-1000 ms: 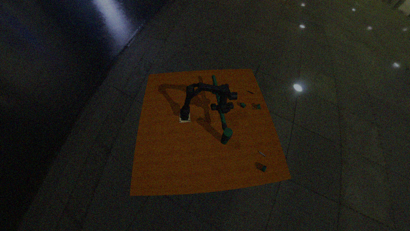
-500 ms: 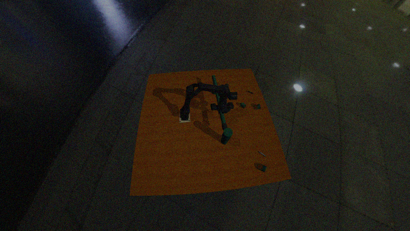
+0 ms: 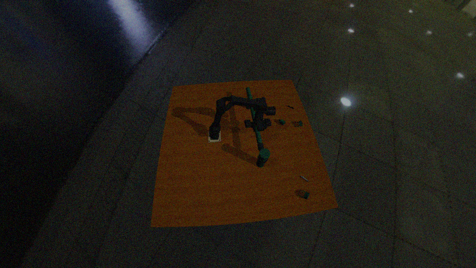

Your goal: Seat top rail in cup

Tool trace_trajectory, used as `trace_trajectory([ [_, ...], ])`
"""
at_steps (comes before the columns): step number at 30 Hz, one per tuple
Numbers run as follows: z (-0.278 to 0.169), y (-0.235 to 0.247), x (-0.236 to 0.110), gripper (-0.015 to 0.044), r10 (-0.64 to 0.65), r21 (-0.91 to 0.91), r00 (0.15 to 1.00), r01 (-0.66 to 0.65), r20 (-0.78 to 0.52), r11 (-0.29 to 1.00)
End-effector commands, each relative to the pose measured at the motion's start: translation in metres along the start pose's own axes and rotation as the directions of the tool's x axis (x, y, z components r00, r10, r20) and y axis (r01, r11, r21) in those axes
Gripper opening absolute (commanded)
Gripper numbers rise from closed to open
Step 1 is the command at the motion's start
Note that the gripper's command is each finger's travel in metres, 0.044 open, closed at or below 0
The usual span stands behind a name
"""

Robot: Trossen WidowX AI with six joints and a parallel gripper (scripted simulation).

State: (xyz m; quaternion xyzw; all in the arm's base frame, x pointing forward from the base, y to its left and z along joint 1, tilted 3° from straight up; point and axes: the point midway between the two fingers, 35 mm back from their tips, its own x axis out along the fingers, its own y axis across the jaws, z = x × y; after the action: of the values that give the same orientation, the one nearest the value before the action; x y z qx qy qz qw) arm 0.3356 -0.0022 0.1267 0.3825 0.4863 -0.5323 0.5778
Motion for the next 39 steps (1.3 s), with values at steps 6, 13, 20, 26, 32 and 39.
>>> trace_trajectory([
  [6, 0.0, 0.0, 0.0, 0.0, 0.0, 0.0, 1.0, 0.0, 0.0, 1.0],
  [13, 0.001, 0.0, 0.0, 0.0, 0.0, 0.0, 1.0, 0.0, 0.001, 1.0],
  [20, 0.005, 0.0, 0.001, 0.0, 0.0, 0.0, 1.0, 0.0, 0.001, 1.0],
  [26, 0.01, 0.0, 0.002, 0.0, 0.0, 0.0, 1.0, 0.0, 0.001, 1.0],
  [32, 0.014, 0.001, 0.003, 0.0, 0.0, 0.0, 1.0, 0.0, 0.002, 1.0],
  [39, 0.02, 0.001, 0.004, 0.0, 0.0, 0.0, 1.0, 0.0, 0.002, 1.0],
])
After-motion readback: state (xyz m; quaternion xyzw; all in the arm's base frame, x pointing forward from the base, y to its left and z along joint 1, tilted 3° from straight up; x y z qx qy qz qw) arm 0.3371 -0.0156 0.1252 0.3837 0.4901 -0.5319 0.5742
